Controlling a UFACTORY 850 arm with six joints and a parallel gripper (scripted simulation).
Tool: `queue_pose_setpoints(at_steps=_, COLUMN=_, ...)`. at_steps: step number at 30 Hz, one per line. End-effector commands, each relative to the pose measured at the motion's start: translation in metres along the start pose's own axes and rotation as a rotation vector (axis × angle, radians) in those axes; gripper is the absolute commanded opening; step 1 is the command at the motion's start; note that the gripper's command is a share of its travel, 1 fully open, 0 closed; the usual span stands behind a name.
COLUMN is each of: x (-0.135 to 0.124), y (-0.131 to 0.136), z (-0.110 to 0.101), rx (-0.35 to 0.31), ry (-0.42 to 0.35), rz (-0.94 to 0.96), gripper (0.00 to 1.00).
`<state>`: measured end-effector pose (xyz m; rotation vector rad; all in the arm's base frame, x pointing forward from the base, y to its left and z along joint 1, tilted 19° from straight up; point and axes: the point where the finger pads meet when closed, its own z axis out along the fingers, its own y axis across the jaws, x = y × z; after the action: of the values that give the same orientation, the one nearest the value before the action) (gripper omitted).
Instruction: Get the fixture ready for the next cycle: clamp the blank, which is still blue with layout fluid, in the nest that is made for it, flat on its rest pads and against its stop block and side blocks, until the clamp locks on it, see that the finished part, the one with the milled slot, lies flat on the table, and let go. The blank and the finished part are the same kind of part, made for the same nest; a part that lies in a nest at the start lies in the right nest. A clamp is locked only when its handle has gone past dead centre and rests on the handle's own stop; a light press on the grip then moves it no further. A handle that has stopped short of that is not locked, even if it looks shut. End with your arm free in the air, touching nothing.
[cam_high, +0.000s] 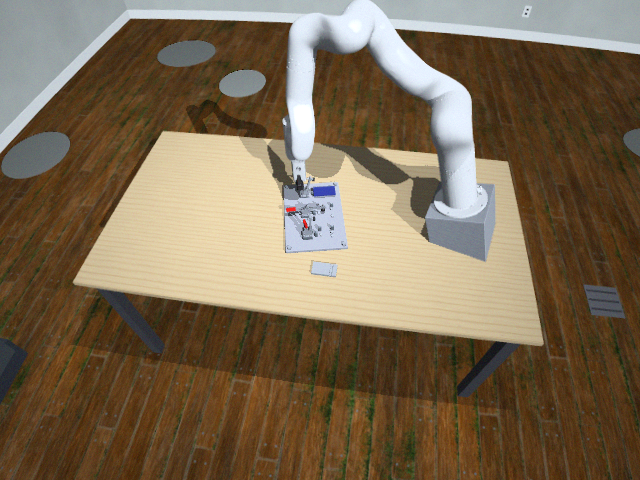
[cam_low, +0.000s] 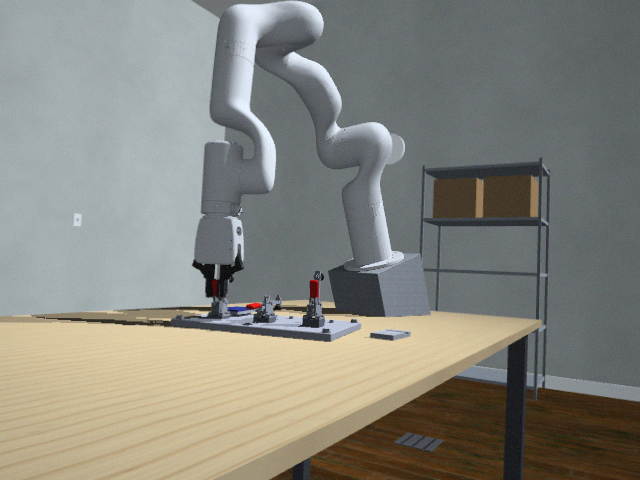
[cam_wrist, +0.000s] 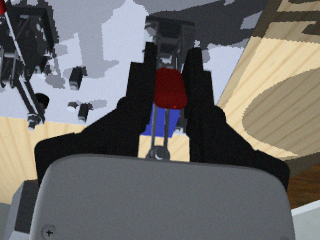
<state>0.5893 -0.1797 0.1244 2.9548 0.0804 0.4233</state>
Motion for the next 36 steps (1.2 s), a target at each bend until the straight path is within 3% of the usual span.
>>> queue_pose_setpoints(at_steps=1, x=0.005, y=0.000, z=-0.001, rx=0.000, ry=0.006, rz=0.000, gripper=0.00)
queue_pose_setpoints(at_steps=36, x=0.031, y=0.000, z=0.016, rx=0.000, ry=0.006, rz=0.000, gripper=0.00)
